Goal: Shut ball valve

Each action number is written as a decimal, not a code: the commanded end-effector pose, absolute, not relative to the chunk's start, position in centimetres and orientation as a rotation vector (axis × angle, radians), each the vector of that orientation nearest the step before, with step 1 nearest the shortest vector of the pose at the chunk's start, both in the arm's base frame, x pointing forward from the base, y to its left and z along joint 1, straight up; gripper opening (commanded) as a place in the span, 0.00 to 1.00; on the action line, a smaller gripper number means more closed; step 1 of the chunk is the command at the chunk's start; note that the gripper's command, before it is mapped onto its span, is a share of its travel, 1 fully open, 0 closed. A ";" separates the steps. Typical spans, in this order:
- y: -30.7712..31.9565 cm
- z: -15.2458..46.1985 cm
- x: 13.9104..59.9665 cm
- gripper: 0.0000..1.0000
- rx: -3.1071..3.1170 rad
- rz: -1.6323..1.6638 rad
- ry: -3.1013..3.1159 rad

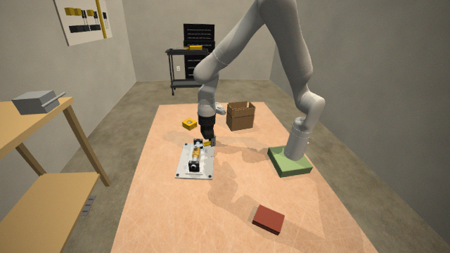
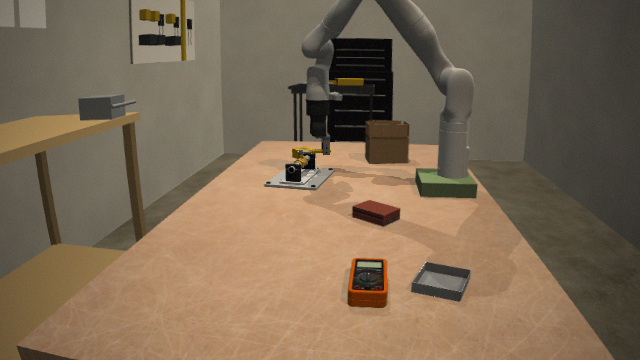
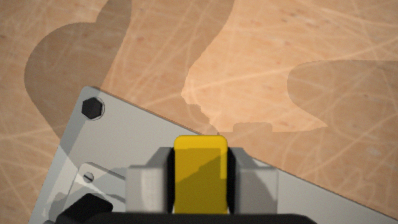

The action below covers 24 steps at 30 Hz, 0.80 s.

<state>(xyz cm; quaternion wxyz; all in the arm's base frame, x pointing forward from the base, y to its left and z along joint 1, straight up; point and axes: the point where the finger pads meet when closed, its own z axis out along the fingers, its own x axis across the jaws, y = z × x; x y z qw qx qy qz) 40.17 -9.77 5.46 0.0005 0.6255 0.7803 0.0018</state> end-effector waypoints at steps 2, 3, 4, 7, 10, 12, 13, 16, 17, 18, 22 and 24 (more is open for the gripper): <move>-9.5 5.5 40.2 0.00 1.994 0.009 2.427; -9.5 5.5 40.2 0.00 1.995 0.009 2.426; -9.4 5.5 40.2 0.00 2.000 0.009 2.421; -9.2 5.5 40.1 0.00 2.039 0.009 2.389; -9.1 5.5 40.1 0.00 2.055 0.009 2.375; -9.1 5.5 40.1 0.00 2.056 0.009 2.374; -9.1 5.5 40.1 0.00 2.057 0.009 2.373; -8.9 5.5 40.1 0.00 2.087 0.009 2.348; -8.8 5.5 40.1 0.00 2.100 0.009 2.335; -8.7 5.5 40.0 0.00 2.111 0.009 2.326; -8.6 5.5 40.0 0.00 2.123 0.009 2.315; -8.4 5.5 40.0 0.00 2.147 0.009 2.293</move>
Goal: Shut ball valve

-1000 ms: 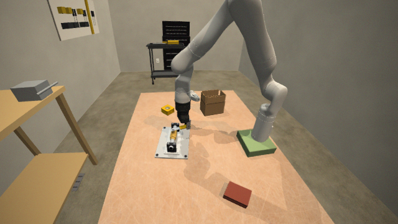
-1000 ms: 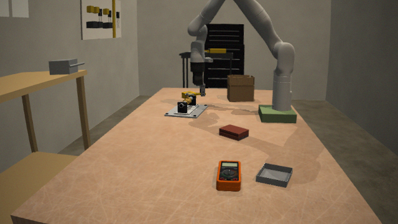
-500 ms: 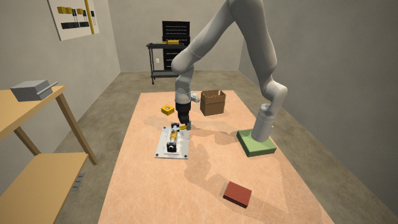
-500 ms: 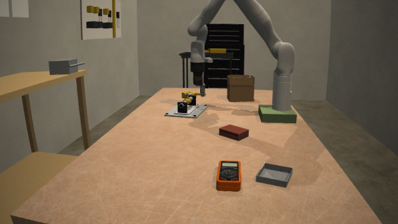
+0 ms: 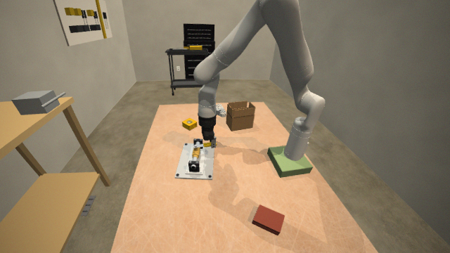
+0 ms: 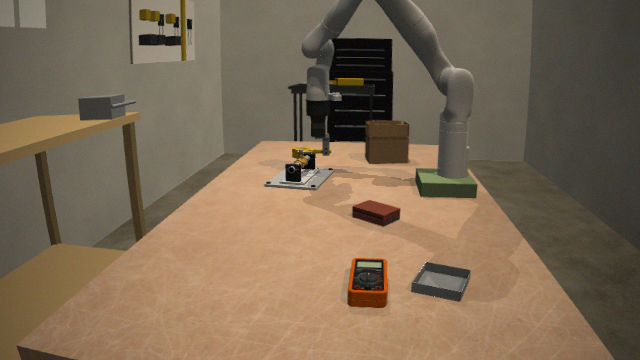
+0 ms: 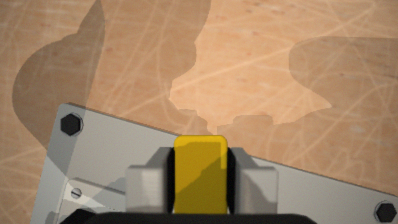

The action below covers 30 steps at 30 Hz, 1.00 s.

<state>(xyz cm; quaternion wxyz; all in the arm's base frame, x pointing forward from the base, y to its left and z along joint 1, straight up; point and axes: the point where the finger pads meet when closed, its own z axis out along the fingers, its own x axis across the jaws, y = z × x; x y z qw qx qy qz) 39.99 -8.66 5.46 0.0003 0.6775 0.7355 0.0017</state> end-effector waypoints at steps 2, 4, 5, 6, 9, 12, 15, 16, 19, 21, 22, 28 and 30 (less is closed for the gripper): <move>-8.3 5.5 40.0 0.00 2.170 0.009 2.271; -8.3 5.5 40.0 0.00 2.170 0.009 2.271; -8.2 5.5 40.0 0.00 2.175 0.009 2.266; -8.2 5.5 40.0 0.00 2.176 0.009 2.265; -8.1 5.5 40.0 0.00 2.192 0.009 2.249; -7.8 5.5 40.0 0.00 2.228 0.009 2.214; -7.8 5.5 40.0 0.00 2.235 0.009 2.207; -7.8 5.5 40.0 0.00 2.240 0.009 2.202; -7.5 5.5 40.0 0.00 2.276 0.009 2.166; -7.5 5.5 40.0 0.00 2.276 0.009 2.166; -7.4 5.5 40.0 0.00 2.285 0.009 2.155; -7.2 5.5 40.0 0.00 2.319 0.009 2.120; -7.0 5.5 40.1 0.00 2.340 0.009 2.096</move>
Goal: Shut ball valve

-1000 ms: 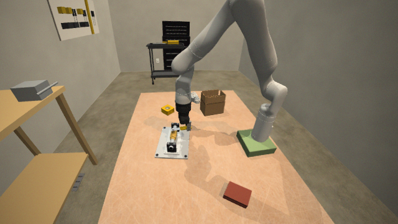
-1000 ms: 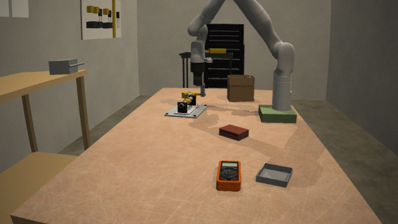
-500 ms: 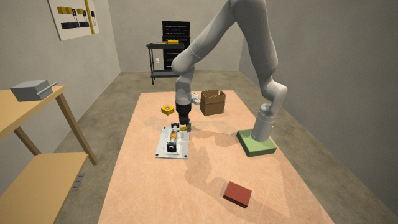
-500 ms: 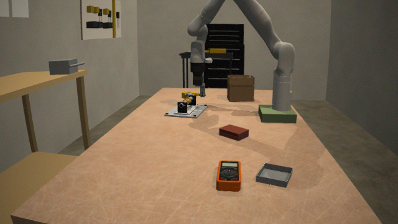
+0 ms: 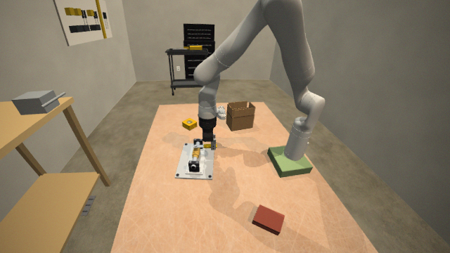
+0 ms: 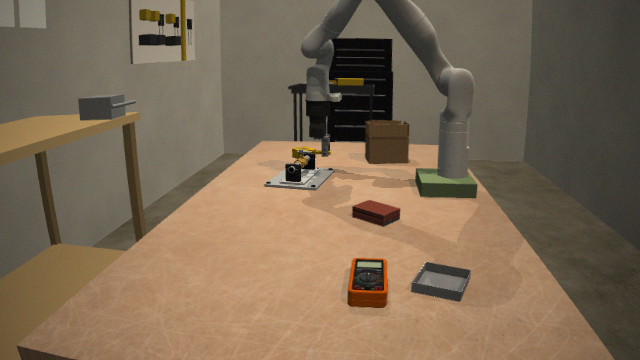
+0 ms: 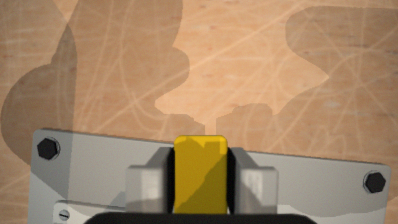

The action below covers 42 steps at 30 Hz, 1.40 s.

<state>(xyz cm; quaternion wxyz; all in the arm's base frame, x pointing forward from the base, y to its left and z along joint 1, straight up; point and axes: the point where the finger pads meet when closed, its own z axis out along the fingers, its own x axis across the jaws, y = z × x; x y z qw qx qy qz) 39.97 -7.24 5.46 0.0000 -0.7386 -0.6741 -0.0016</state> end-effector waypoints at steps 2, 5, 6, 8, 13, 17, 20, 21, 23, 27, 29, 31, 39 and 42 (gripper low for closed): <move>-6.9 5.5 40.1 0.00 -2.346 -0.009 -2.090; -6.8 5.5 40.1 0.00 -2.361 -0.009 -2.073; -6.7 5.5 40.1 0.00 -2.373 -0.009 -2.059; -6.7 5.5 40.1 0.00 -2.373 -0.009 -2.059; -6.5 5.5 40.1 0.00 -2.400 -0.009 -2.027; -6.2 5.5 40.2 0.00 -2.437 -0.009 -1.983; -6.1 5.5 40.2 0.00 -2.451 -0.009 -1.965; -6.1 5.5 40.2 0.00 -2.451 -0.009 -1.965; -6.1 5.5 40.2 0.00 -2.451 -0.009 -1.965; -6.1 5.5 40.2 0.00 -2.451 -0.009 -1.965; -6.1 5.5 40.2 0.00 -2.451 -0.009 -1.965; -6.1 5.5 40.2 0.00 -2.451 -0.009 -1.965; -6.1 5.5 40.2 0.00 -2.451 -0.009 -1.965; -6.1 5.5 40.2 0.00 -2.451 -0.009 -1.965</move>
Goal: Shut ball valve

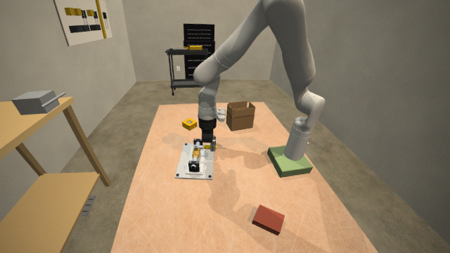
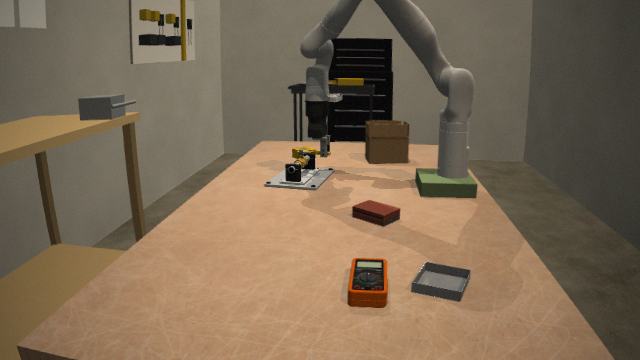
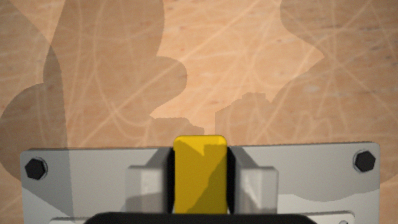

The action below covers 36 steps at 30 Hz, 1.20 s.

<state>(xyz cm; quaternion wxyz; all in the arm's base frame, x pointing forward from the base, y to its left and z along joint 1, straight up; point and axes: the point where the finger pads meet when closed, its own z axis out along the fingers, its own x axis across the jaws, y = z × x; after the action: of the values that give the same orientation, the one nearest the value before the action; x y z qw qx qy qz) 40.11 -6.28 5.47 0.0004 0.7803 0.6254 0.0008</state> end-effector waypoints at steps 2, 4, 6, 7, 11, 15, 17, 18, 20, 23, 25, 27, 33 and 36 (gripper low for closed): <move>-6.1 5.5 40.2 0.00 2.451 0.009 1.965; -6.1 5.5 40.2 0.00 2.451 0.009 1.965; -6.1 5.5 40.2 0.00 2.451 0.009 1.965; -6.1 5.5 40.2 0.00 2.451 0.009 1.965; -6.1 5.5 40.2 0.00 2.451 0.009 1.965; -6.1 5.5 40.2 1.00 2.451 0.009 1.965; -6.1 5.5 40.2 1.00 2.451 0.009 1.965; -6.1 5.5 40.2 1.00 2.451 0.009 1.965; -6.1 5.5 40.2 1.00 2.451 0.009 1.965; -6.1 5.5 40.2 1.00 2.451 0.009 1.965; -6.1 5.5 40.2 1.00 2.451 0.009 1.965; -6.1 5.5 40.2 1.00 2.451 0.009 1.965; -6.1 5.5 40.2 1.00 2.451 0.009 1.965; -6.1 5.5 40.2 1.00 2.451 0.009 1.965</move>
<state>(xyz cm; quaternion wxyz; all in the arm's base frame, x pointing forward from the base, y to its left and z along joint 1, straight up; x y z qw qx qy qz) 40.15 -6.10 5.48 -0.0006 0.7802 0.6256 0.0021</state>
